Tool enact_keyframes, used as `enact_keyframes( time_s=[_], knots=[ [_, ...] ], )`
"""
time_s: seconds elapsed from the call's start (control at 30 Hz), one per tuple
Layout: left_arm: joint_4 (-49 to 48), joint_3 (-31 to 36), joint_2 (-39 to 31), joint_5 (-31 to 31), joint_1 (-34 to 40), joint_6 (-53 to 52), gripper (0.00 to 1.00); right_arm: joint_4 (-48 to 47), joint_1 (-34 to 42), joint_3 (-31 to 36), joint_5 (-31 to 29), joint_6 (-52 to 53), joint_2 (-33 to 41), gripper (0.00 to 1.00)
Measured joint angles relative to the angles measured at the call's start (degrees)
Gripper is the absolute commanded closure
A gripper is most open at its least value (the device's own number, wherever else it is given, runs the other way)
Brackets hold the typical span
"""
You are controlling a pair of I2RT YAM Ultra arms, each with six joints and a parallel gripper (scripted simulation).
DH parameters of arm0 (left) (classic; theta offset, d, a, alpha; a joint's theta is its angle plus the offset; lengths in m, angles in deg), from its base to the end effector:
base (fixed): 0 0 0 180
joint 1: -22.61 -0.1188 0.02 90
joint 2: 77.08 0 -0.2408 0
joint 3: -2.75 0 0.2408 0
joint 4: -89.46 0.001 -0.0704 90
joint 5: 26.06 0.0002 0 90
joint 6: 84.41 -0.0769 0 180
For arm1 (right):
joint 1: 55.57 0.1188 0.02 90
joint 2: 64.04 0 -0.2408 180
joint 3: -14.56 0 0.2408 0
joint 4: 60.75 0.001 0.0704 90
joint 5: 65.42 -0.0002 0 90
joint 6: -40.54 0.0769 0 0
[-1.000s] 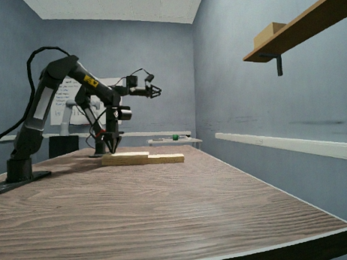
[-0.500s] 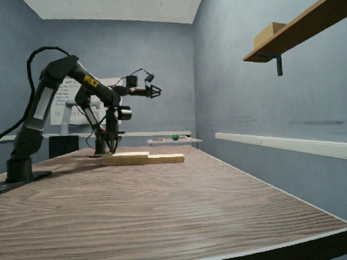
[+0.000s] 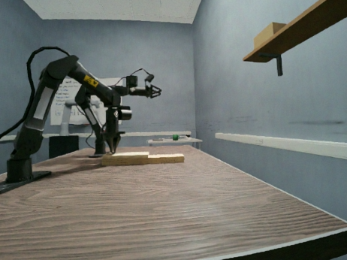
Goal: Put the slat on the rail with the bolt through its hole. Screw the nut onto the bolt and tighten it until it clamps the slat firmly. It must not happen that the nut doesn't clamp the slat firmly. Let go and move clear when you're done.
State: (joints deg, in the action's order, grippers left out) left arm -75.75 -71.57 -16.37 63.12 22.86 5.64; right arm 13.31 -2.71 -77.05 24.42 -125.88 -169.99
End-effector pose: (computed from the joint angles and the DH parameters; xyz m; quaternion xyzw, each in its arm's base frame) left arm 0.2835 0.0009 0.3822 -0.0038 0.7143 0.0033 0.6998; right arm 0.1946 0.2583 0.1434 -0.9035 0.4283 -0.0042 0.0134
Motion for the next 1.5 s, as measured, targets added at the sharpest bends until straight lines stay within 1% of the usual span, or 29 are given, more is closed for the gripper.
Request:
enact_keyframes(
  time_s=[1.5],
  knots=[
    [0.0,0.0,0.0,0.0,0.0,0.0,0.0,-0.48,0.0,0.02,-0.31,45.2,0.0,0.88]
  ],
)
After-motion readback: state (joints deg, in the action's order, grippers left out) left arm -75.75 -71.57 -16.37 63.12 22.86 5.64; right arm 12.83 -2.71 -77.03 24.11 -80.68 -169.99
